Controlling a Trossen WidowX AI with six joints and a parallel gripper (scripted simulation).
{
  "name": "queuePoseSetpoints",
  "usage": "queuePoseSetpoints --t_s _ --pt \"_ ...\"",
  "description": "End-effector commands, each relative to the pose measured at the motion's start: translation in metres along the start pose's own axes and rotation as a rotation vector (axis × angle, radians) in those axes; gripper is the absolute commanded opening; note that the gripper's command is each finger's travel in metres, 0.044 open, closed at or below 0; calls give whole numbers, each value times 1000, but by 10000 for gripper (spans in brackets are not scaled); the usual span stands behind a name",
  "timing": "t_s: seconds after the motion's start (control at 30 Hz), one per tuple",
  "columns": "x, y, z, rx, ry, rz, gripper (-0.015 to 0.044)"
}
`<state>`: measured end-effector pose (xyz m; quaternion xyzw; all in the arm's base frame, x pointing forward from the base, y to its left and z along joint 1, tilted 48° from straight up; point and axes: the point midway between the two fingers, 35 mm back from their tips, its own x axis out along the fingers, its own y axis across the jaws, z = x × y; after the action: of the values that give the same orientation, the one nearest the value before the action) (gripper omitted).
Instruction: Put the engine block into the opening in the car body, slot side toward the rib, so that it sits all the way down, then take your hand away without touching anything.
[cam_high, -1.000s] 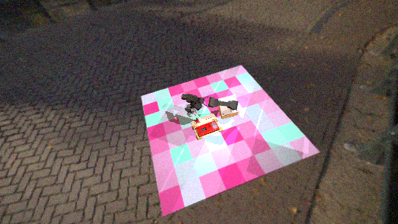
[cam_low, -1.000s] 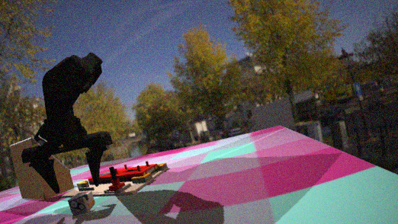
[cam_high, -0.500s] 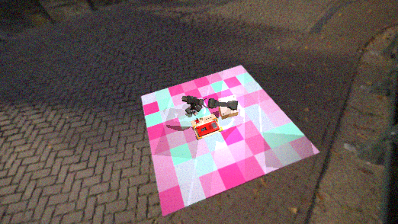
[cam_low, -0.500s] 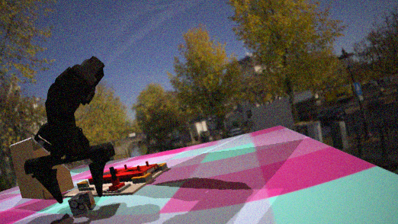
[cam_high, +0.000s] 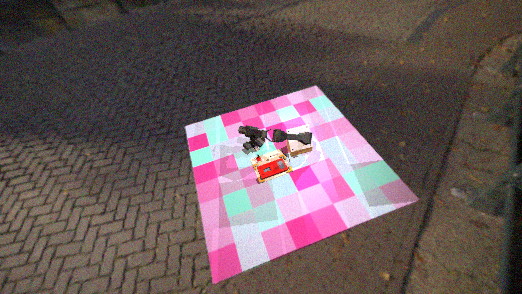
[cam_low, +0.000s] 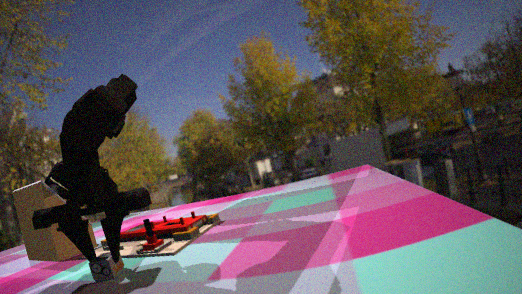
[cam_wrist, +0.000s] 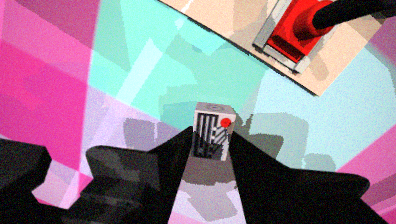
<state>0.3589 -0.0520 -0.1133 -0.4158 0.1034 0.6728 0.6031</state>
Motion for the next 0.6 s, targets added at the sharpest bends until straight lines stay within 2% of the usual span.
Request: queuePoseSetpoints --t_s 0.0,0.03,0.2,0.57 --pt "0 -1 0 5 -3 -5 131" --pt "0 -1 0 5 -3 -5 124" --pt "-7 -1 -1 5 -1 -4 0" --pt "-41 -4 -5 6 4 -2 0"
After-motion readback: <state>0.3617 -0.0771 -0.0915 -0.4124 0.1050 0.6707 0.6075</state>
